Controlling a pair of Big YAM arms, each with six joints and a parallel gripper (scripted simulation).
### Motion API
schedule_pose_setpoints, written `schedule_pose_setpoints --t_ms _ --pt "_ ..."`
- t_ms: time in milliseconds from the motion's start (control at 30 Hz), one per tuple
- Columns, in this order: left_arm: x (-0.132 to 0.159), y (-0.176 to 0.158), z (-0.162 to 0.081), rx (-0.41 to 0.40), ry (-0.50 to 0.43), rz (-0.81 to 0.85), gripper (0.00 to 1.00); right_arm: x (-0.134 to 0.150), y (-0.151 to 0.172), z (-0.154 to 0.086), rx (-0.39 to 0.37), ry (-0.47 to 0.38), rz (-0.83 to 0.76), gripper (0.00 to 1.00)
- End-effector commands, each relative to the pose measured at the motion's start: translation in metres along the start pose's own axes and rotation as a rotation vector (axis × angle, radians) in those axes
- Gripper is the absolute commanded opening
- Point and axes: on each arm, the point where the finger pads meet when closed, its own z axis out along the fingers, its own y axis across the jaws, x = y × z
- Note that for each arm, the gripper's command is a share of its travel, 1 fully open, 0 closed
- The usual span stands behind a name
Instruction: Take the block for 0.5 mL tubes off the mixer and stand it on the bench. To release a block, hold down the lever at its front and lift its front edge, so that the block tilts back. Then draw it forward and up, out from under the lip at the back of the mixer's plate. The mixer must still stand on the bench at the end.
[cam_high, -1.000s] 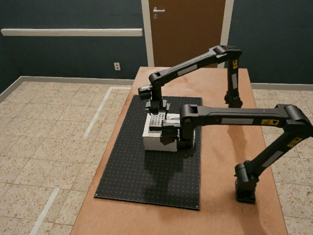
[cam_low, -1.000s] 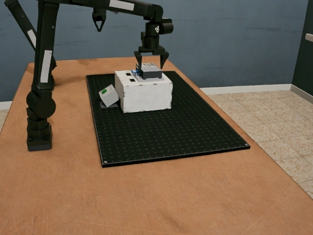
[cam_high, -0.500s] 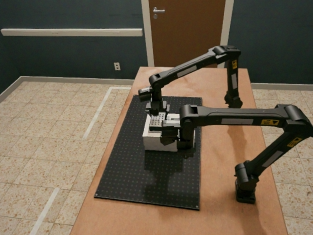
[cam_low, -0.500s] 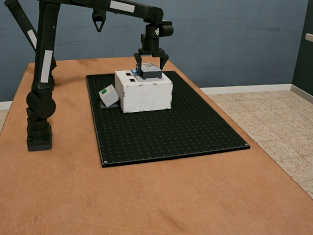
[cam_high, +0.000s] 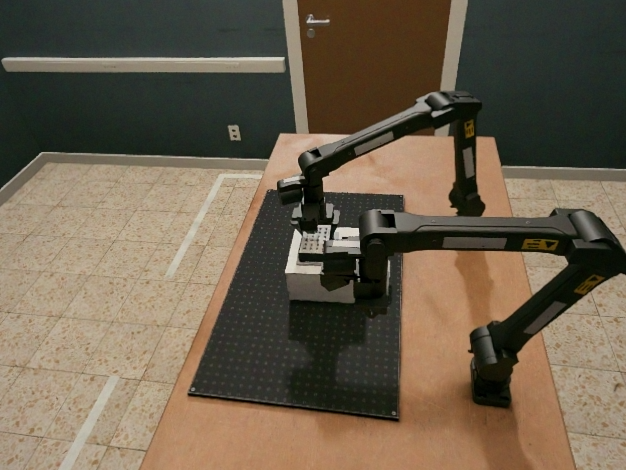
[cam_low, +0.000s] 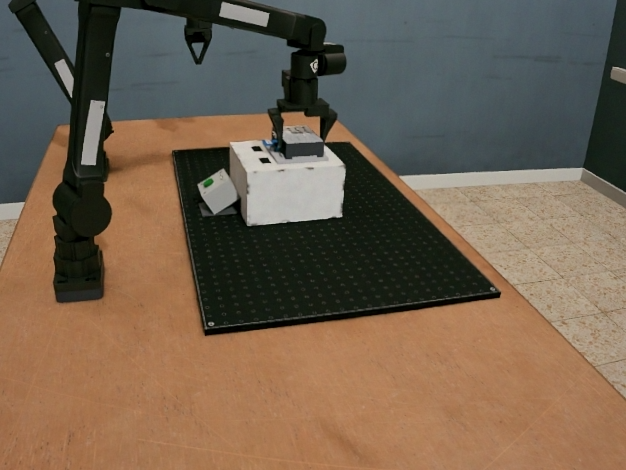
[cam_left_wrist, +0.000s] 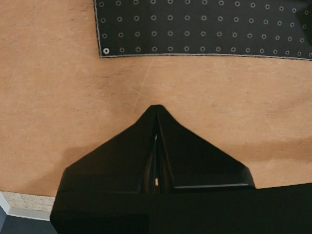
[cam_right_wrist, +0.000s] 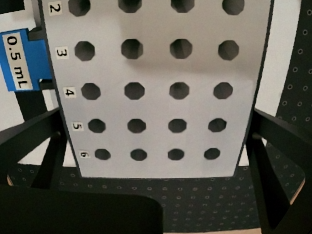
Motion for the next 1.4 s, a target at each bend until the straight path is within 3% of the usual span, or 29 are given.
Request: schedule_pose_setpoints --t_ms 0,333,567,600,1367 --pt "-0.015 0.000 -0.024 -0.010 -0.066 0.005 0.00 -0.006 -0.003 -0.016 0.047 -0.025 0.008 1.00" --pt "-0.017 0.001 -0.028 -0.011 -0.074 0.005 0.00 -0.006 -0.001 0.005 0.009 -0.007 0.007 1.00" --pt "-0.018 0.001 -0.030 -0.012 -0.079 0.005 0.00 -0.008 -0.008 -0.001 0.024 -0.014 0.007 1.00" --pt "-0.018 0.001 -0.029 -0.011 -0.078 0.005 0.00 -0.008 -0.008 -0.001 0.024 -0.014 0.007 0.00" --pt "-0.003 -0.001 0.000 -0.001 -0.003 0.006 0.00 -0.008 -0.008 -0.001 0.024 -0.014 0.007 0.00"
